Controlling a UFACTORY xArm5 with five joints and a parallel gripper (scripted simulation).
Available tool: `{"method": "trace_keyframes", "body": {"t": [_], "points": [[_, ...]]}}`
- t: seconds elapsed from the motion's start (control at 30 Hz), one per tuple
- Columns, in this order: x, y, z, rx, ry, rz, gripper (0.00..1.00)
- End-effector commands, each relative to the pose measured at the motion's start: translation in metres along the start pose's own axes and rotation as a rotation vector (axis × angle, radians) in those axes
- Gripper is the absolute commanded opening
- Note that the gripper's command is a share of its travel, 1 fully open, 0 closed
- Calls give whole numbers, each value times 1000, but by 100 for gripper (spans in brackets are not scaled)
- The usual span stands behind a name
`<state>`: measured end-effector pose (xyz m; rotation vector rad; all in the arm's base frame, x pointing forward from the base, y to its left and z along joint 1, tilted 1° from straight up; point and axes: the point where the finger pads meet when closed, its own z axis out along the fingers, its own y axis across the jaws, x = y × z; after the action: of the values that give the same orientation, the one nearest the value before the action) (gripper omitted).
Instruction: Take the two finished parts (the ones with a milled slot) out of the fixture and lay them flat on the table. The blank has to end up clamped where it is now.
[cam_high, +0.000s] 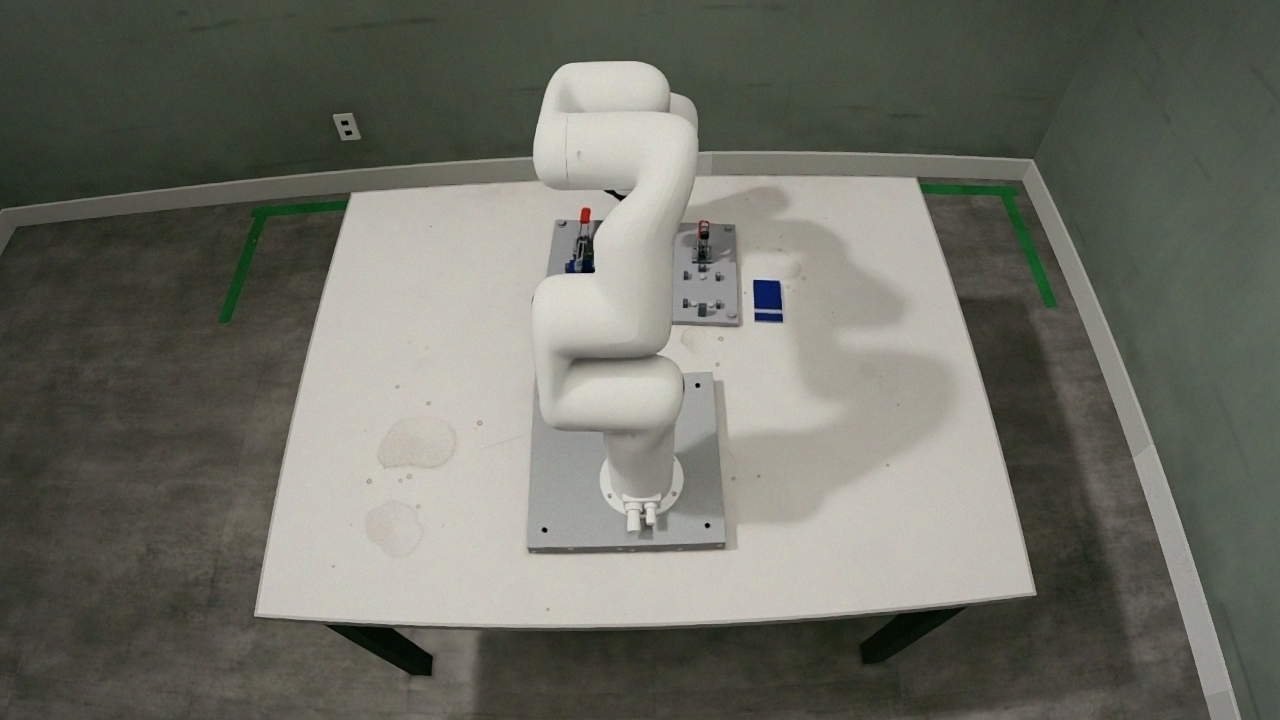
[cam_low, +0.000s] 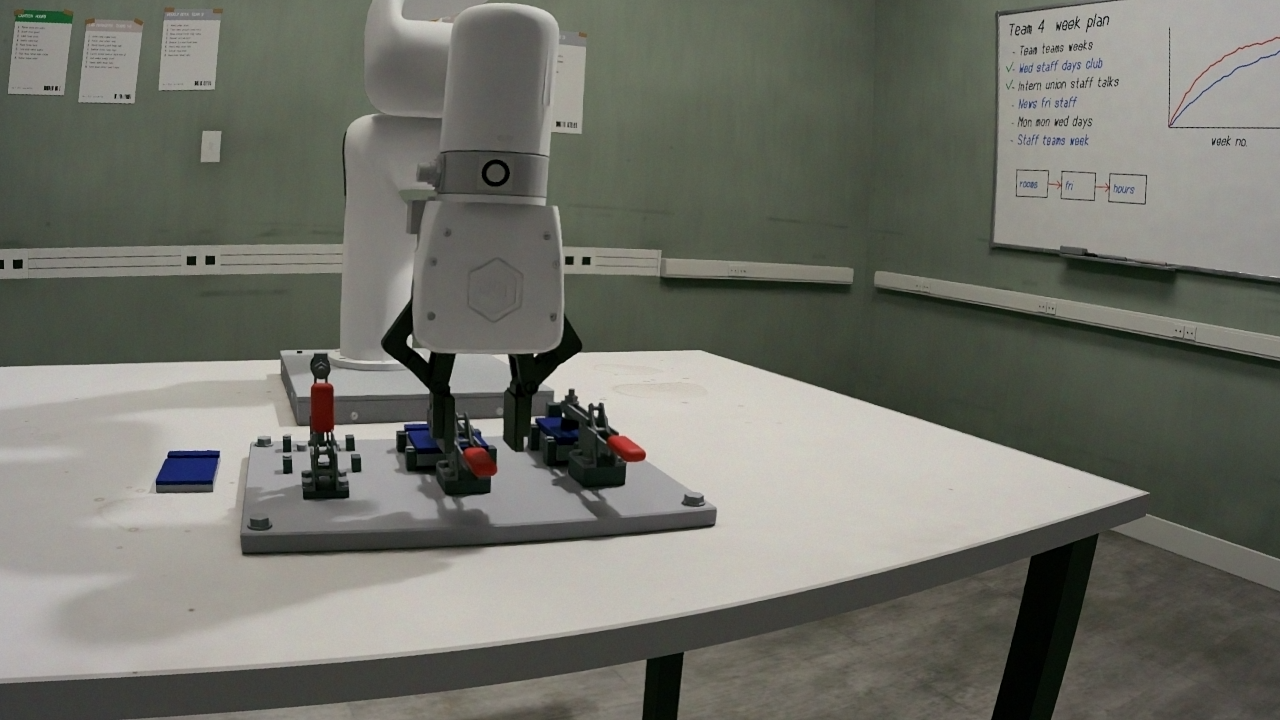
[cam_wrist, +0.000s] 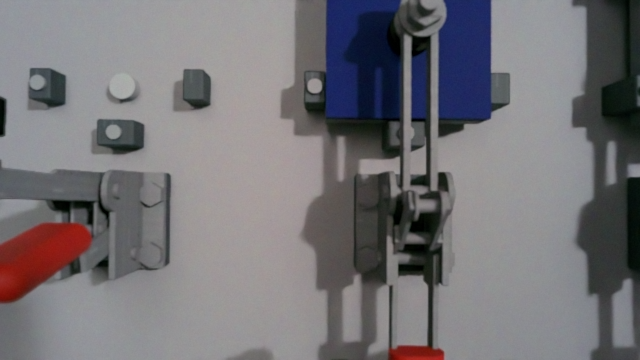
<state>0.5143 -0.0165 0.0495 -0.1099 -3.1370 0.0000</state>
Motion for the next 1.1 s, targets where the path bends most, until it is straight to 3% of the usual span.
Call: {"method": "trace_keyframes", "body": {"t": [0.0,0.47,1.07], "points": [[-1,0,-2,0,-4,0,48],[-2,0,0,0,-4,0,48],[-3,0,25,0,-4,0,48]]}}
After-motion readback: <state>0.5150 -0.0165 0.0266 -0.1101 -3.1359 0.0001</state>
